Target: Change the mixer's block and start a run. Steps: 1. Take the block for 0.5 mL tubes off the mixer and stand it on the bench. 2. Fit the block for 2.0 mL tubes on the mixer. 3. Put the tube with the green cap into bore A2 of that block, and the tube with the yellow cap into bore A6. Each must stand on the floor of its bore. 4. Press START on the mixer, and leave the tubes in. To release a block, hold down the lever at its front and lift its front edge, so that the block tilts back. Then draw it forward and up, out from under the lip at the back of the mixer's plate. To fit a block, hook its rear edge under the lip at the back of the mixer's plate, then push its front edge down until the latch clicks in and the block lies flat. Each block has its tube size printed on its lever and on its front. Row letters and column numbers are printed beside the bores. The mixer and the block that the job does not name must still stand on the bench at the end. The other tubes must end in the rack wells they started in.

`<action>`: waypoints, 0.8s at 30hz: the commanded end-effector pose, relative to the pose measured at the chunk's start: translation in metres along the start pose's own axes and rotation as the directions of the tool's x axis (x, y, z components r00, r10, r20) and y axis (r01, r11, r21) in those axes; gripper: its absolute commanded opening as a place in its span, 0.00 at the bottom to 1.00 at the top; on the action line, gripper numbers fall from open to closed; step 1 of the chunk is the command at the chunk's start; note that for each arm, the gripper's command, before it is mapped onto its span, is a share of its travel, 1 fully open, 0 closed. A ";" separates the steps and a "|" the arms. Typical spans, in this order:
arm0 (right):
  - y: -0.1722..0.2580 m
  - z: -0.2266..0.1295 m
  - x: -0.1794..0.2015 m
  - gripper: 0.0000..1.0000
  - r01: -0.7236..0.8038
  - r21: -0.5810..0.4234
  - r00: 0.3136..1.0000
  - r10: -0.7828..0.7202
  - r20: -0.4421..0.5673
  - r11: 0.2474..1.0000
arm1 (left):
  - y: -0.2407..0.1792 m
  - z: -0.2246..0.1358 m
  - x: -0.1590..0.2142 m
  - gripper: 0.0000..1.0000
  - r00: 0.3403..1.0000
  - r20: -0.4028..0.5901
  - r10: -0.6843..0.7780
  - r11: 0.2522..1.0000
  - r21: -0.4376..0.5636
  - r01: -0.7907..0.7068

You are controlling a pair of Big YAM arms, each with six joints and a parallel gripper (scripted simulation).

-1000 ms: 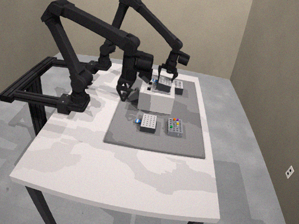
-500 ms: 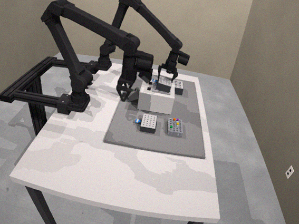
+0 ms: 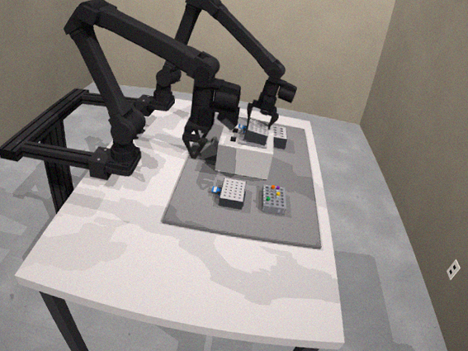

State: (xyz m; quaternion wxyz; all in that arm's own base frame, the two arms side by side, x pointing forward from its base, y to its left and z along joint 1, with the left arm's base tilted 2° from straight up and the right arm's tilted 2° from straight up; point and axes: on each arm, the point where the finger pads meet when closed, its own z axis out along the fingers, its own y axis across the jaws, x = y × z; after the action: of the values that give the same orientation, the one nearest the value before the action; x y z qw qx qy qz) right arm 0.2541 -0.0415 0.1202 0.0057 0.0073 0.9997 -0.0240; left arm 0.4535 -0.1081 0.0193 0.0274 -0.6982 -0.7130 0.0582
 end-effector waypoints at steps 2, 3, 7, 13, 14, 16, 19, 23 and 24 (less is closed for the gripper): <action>-0.002 -0.013 -0.012 1.00 0.009 0.005 0.999 -0.009 0.045 1.000 | 0.016 -0.016 -0.020 0.00 0.998 0.053 0.045 0.996 -0.074 -0.041; -0.002 -0.013 -0.012 1.00 0.009 0.005 0.999 -0.009 0.045 1.000 | 0.016 -0.016 -0.020 0.00 0.998 0.053 0.045 0.996 -0.074 -0.041; -0.001 -0.007 -0.006 1.00 0.010 0.003 1.000 -0.010 0.029 1.000 | 0.015 -0.015 -0.019 0.00 0.998 0.052 0.045 0.997 -0.071 -0.041; 0.000 -0.002 0.000 1.00 0.010 0.001 1.000 -0.010 0.013 1.000 | 0.014 -0.014 -0.017 0.00 0.998 0.054 0.045 0.997 -0.066 -0.041; 0.000 -0.001 0.000 1.00 0.010 0.001 1.000 -0.010 0.012 1.000 | 0.014 -0.014 -0.016 0.00 0.998 0.052 0.044 0.997 -0.065 -0.041; 0.000 -0.001 0.000 1.00 0.010 0.001 1.000 -0.010 0.012 1.000 | 0.013 -0.014 -0.015 0.00 0.998 0.051 0.044 0.997 -0.063 -0.041; 0.000 -0.004 -0.003 1.00 0.010 0.002 1.000 -0.010 0.021 1.000 | 0.013 -0.013 -0.015 0.00 0.998 0.049 0.044 0.997 -0.061 -0.041; -0.001 -0.009 -0.008 1.00 0.009 0.004 0.999 -0.009 0.033 1.000 | 0.012 -0.013 -0.013 0.00 0.998 0.049 0.043 0.997 -0.059 -0.041; -0.001 -0.010 -0.009 1.00 0.009 0.004 0.999 -0.009 0.036 1.000 | 0.012 -0.012 -0.013 0.00 0.998 0.048 0.043 0.998 -0.058 -0.041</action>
State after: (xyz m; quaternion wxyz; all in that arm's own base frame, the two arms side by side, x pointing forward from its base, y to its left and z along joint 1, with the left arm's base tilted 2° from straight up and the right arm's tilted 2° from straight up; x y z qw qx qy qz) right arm 0.2526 -0.0413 0.1189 0.0038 0.0073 0.9997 -0.0238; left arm 0.4535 -0.1080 0.0193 0.0247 -0.6980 -0.7131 0.0607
